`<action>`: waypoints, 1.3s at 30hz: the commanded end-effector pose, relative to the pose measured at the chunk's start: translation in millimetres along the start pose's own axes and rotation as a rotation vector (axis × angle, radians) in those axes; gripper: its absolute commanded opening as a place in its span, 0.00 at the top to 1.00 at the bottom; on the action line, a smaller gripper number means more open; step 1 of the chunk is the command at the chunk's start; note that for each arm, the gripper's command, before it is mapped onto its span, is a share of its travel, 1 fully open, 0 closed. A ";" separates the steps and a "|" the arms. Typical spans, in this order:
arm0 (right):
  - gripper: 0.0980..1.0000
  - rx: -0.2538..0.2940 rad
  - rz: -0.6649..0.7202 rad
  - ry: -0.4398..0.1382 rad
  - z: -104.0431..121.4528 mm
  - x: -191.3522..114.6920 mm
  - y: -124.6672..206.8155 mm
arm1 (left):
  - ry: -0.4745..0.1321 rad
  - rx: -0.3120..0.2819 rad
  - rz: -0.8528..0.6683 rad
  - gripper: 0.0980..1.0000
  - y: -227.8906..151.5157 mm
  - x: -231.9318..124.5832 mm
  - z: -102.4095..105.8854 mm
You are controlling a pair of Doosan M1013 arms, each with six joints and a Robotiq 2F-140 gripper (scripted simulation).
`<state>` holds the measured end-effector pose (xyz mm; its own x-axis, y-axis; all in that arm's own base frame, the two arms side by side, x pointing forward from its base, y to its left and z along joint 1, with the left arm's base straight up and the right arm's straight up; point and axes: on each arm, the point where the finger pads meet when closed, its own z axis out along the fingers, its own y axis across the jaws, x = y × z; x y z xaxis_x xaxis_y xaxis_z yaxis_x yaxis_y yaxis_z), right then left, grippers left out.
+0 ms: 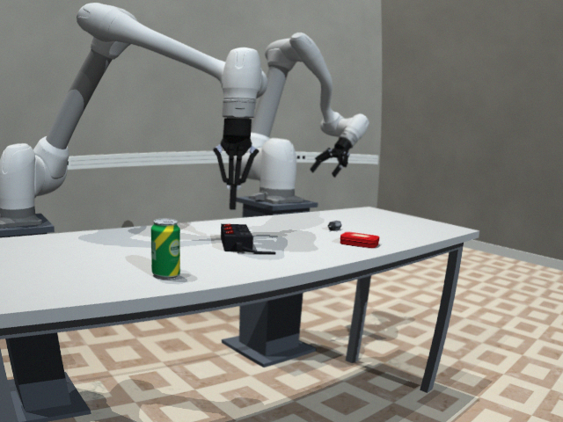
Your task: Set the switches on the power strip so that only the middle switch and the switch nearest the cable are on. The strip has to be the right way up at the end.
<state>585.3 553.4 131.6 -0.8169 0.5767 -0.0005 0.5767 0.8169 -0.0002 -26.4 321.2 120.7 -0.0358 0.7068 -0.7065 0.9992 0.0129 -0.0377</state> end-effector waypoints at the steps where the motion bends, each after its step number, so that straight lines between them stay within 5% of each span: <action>1: 1.00 -0.001 0.000 0.000 -1.0 0.0 0.3 | 0.001 0.000 0.000 0.00 -0.1 0.0 -0.4; 26: 1.00 -0.001 -0.026 0.000 3.3 0.0 0.3 | 0.001 0.000 0.000 0.00 -0.1 0.0 -0.4; 39: 1.00 -0.001 -0.028 0.000 25.7 -0.2 0.0 | 0.001 0.000 0.000 0.00 -0.1 0.0 -0.4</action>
<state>585.3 553.0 109.6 -0.8326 0.5539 -0.0001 0.5539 0.8326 -0.0003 -26.4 321.2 120.7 -0.0358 0.7069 -0.7064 0.9992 0.0129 -0.0377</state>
